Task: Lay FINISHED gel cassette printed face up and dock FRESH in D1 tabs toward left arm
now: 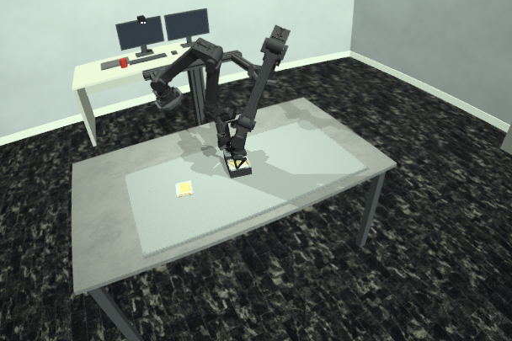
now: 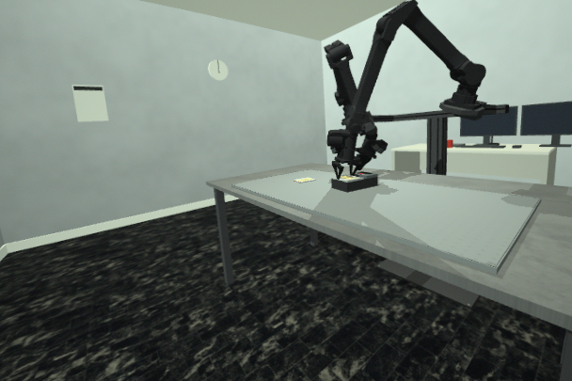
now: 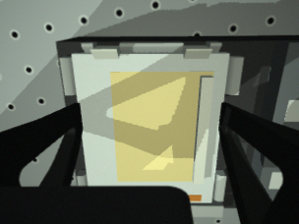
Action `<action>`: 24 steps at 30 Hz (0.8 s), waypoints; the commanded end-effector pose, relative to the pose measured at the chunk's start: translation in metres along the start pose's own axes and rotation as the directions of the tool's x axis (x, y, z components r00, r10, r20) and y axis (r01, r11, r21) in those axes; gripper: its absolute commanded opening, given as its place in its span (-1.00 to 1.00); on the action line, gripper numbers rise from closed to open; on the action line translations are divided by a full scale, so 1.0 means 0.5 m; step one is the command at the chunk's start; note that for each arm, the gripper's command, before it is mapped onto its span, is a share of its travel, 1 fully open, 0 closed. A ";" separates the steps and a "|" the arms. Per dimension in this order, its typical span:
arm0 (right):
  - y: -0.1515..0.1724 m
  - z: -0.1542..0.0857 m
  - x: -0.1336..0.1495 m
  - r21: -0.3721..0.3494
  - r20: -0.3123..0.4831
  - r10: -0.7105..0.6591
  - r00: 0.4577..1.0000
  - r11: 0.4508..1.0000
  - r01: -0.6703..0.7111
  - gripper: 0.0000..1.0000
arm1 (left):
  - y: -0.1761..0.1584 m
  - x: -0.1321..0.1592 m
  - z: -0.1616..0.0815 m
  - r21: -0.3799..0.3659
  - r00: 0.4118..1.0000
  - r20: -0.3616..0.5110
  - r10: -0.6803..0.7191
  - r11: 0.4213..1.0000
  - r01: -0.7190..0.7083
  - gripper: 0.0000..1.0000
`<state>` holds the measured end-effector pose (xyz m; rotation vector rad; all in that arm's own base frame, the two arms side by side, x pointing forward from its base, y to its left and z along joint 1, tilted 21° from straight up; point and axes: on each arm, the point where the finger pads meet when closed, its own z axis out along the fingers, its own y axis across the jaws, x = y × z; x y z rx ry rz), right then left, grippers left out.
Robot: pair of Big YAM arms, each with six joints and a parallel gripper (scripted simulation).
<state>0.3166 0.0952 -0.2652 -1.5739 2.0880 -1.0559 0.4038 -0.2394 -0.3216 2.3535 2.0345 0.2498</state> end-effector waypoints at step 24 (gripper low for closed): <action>0.004 -0.026 0.001 -0.004 0.004 -0.014 1.000 1.000 0.014 -1.00 | 0.007 -0.005 -0.006 -0.007 1.000 -0.003 0.001 1.000 -0.001 -1.00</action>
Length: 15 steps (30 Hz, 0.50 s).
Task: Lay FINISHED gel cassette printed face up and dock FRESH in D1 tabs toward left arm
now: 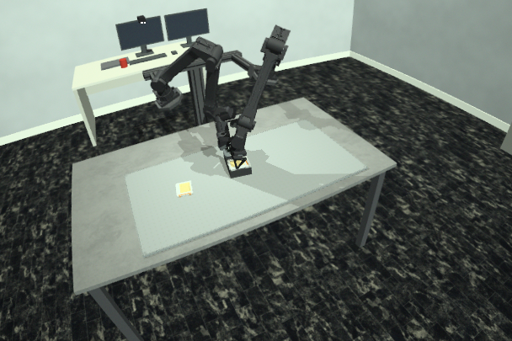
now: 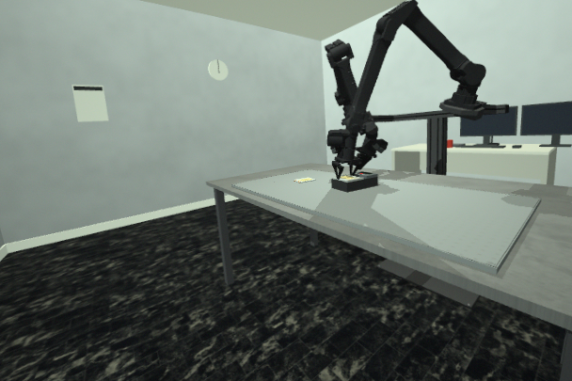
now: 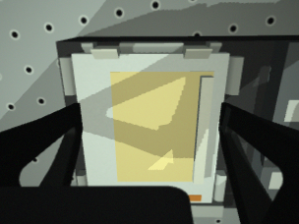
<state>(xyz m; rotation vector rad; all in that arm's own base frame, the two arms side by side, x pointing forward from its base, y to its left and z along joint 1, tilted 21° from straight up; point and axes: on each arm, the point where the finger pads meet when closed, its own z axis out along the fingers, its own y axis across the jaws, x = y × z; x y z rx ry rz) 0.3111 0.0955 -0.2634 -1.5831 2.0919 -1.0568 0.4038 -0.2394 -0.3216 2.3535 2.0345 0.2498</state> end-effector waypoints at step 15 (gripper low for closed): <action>-0.003 -0.025 -0.004 0.004 0.010 -0.005 1.000 1.000 0.005 -1.00 | 0.007 -0.005 -0.006 -0.007 1.000 -0.003 0.001 1.000 -0.001 -1.00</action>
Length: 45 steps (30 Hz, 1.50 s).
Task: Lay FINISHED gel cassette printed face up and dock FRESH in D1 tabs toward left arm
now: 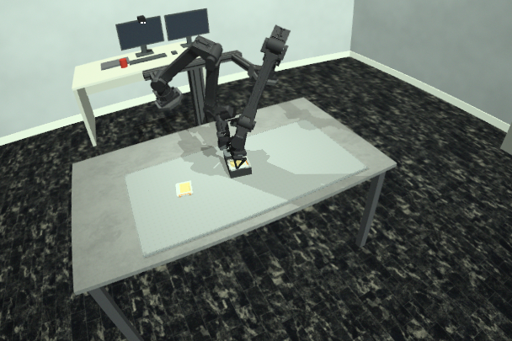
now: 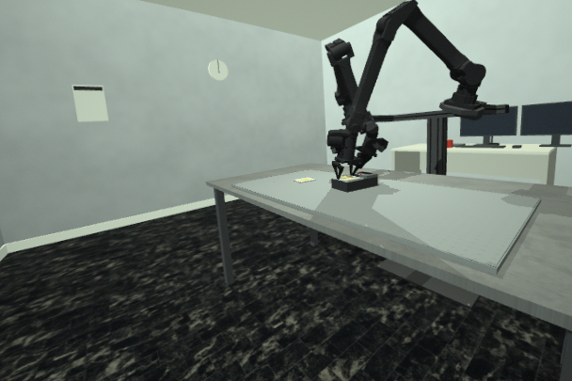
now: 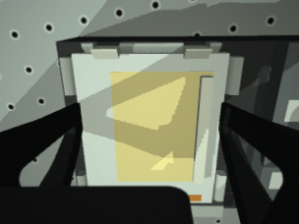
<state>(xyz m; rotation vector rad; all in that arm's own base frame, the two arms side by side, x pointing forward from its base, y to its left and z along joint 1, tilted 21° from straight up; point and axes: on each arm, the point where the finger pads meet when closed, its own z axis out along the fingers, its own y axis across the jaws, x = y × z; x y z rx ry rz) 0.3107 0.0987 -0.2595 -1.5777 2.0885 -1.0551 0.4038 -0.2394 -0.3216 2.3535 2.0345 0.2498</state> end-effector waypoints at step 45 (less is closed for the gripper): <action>0.001 -0.084 0.002 0.000 0.003 -0.002 1.000 1.000 0.002 -1.00 | 0.007 -0.005 -0.006 -0.007 1.000 -0.003 0.001 1.000 -0.001 -1.00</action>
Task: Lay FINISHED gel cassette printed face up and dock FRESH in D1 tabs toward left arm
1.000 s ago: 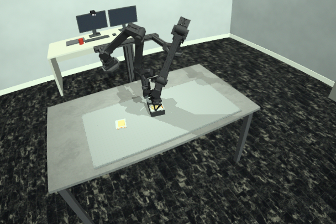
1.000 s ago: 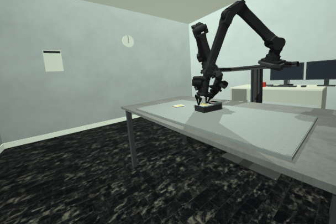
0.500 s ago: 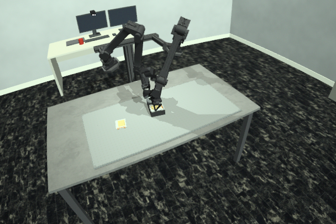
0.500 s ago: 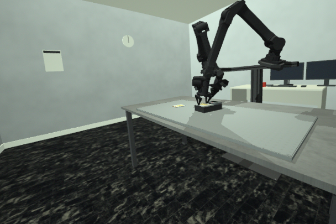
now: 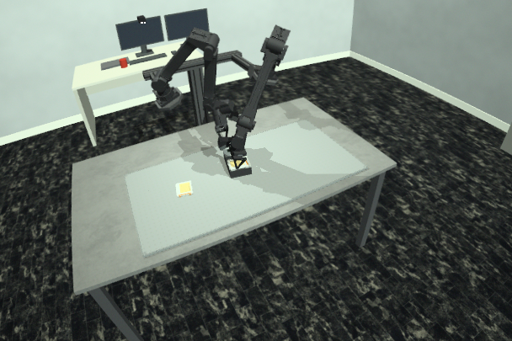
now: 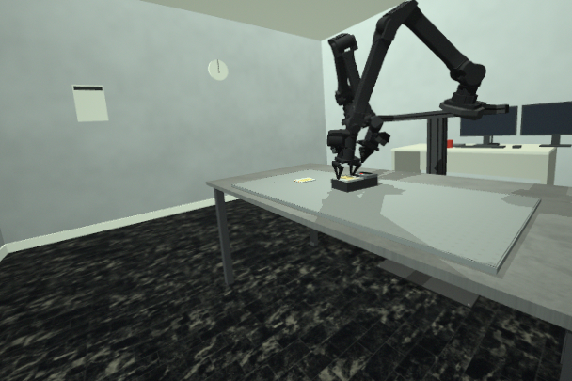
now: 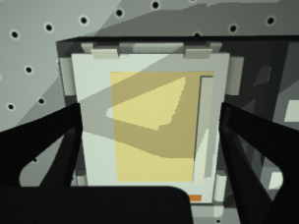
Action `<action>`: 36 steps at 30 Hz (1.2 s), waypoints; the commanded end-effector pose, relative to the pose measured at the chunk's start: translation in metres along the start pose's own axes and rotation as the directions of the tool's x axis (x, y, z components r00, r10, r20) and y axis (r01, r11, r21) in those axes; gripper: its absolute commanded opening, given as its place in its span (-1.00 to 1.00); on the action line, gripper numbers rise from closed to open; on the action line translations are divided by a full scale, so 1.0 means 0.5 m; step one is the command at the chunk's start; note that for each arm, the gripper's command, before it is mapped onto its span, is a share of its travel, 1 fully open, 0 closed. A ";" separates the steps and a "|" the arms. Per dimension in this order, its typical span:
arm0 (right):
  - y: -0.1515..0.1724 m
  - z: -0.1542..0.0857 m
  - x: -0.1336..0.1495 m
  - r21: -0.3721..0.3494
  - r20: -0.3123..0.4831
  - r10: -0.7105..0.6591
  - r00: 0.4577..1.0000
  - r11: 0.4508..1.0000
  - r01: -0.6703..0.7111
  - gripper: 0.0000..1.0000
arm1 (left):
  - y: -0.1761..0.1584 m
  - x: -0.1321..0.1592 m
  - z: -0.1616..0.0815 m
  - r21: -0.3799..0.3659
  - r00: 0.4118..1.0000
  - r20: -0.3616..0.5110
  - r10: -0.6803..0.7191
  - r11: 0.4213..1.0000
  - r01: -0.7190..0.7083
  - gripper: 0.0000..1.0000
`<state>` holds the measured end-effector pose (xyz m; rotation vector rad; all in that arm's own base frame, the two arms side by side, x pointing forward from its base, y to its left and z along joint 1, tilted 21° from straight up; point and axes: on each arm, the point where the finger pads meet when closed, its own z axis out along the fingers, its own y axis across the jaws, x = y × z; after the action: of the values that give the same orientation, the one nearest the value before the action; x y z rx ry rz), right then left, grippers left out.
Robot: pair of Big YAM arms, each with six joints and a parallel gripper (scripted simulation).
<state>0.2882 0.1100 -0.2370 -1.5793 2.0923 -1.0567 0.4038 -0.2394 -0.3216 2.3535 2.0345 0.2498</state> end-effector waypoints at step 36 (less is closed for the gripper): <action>-0.016 -0.072 -0.003 0.002 0.007 -0.001 1.000 1.000 0.001 -1.00 | 0.007 -0.005 -0.006 -0.007 1.000 -0.003 0.001 1.000 -0.001 -1.00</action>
<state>0.2753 0.1209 -0.2100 -1.5731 2.0959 -1.0549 0.4038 -0.2394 -0.3216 2.3535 2.0345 0.2498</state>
